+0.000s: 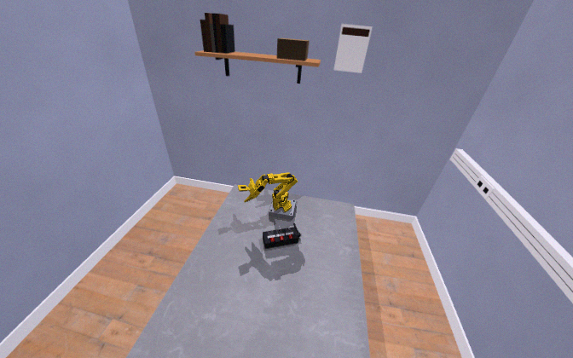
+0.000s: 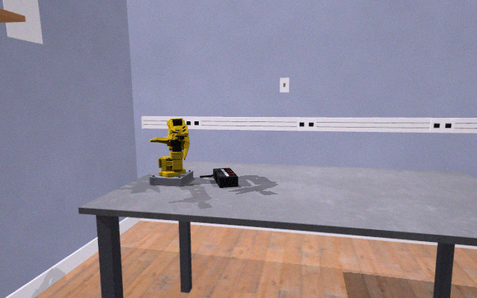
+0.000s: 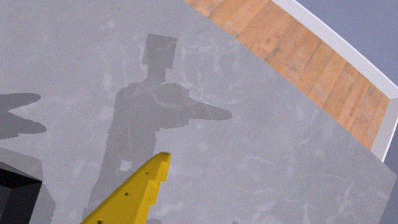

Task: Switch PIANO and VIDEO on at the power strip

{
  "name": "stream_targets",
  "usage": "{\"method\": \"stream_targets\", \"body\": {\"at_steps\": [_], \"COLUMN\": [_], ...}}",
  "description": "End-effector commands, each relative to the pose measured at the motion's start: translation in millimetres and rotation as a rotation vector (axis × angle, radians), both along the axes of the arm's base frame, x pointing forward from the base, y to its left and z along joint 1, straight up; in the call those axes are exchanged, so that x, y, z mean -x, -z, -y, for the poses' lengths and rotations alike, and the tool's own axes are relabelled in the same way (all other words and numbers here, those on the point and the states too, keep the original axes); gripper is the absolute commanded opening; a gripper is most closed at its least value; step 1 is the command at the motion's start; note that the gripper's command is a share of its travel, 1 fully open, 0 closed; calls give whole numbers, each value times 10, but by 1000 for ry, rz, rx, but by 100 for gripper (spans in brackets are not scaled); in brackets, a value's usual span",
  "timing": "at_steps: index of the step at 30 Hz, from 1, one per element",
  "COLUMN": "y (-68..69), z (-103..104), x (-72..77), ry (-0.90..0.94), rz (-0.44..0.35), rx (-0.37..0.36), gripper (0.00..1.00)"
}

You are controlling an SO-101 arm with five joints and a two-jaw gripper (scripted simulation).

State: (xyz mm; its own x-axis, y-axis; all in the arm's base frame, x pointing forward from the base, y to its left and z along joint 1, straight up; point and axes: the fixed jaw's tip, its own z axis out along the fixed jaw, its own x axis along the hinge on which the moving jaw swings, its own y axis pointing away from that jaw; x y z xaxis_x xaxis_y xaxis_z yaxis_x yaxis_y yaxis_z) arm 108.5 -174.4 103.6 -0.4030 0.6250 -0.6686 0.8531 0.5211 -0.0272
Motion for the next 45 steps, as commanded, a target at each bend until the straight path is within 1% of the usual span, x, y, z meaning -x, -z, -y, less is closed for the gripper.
{"method": "stream_targets", "body": {"at_steps": [1, 2, 18, 23, 33, 35, 45], "y": [-6, -6, -2, 2, 16, 16, 36], "z": [-1, -1, -22, -48, -143, -143, -304], "x": [0, 0, -21, -46, -128, -128, -242], "ry": [0, 0, -42, -93, -278, -278, -583], "rz": [2, 2, -23, -53, -157, -157, -316], "rx": [2, 2, 8, 17, 50, 50, 115], "gripper": [100, 0, 0, 0, 0, 0, 0]}}
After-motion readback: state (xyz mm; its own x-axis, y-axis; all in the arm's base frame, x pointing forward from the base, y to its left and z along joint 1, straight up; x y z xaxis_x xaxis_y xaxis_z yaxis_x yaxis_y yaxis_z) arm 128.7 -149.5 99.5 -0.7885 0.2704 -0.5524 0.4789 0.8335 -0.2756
